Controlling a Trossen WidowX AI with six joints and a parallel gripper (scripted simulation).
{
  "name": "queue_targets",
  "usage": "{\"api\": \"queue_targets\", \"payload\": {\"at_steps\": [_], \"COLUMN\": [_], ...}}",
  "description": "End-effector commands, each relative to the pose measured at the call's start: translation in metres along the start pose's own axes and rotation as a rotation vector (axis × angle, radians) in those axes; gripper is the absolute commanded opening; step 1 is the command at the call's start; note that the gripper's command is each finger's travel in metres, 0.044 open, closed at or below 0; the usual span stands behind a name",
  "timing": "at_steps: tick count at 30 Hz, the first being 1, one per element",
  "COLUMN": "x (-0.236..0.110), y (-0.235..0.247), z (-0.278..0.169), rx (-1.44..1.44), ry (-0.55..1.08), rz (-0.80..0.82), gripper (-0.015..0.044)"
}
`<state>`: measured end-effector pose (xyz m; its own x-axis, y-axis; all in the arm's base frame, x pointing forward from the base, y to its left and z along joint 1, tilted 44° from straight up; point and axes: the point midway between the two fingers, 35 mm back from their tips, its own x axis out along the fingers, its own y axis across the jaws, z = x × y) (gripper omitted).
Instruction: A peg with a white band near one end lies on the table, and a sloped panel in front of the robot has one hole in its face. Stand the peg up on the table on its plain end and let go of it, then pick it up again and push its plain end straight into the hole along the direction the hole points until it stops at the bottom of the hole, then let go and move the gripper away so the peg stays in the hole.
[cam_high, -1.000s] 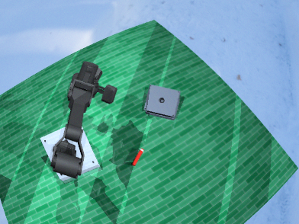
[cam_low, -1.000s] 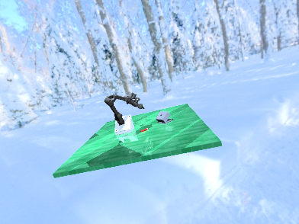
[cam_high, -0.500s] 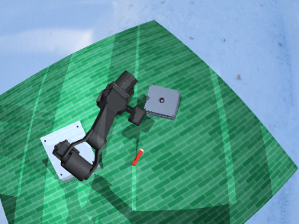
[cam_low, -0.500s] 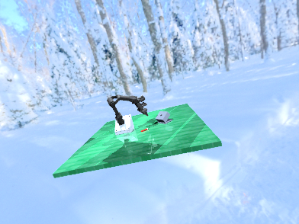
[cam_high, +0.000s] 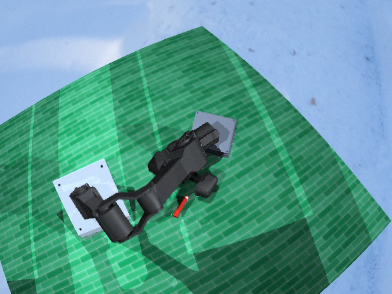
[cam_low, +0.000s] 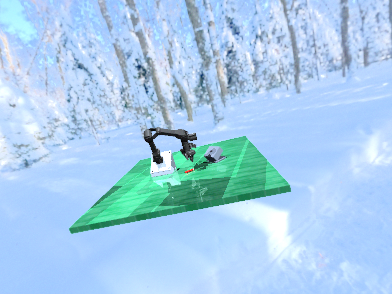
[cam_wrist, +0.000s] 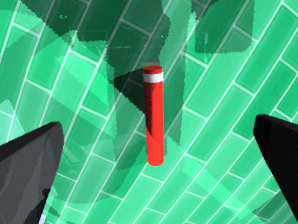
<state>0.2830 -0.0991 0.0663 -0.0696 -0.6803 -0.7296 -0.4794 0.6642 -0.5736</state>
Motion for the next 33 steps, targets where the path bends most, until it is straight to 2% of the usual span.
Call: {"api": "queue_targets", "payload": {"at_steps": [1,33], "x": [0.000,0.051], "y": [-0.001,-0.002], "z": [-0.001,0.001], "rx": [-0.020,-0.020], "ry": [0.012,0.011], "rz": [-0.001,0.000], "gripper": [0.0440,0.0440]}}
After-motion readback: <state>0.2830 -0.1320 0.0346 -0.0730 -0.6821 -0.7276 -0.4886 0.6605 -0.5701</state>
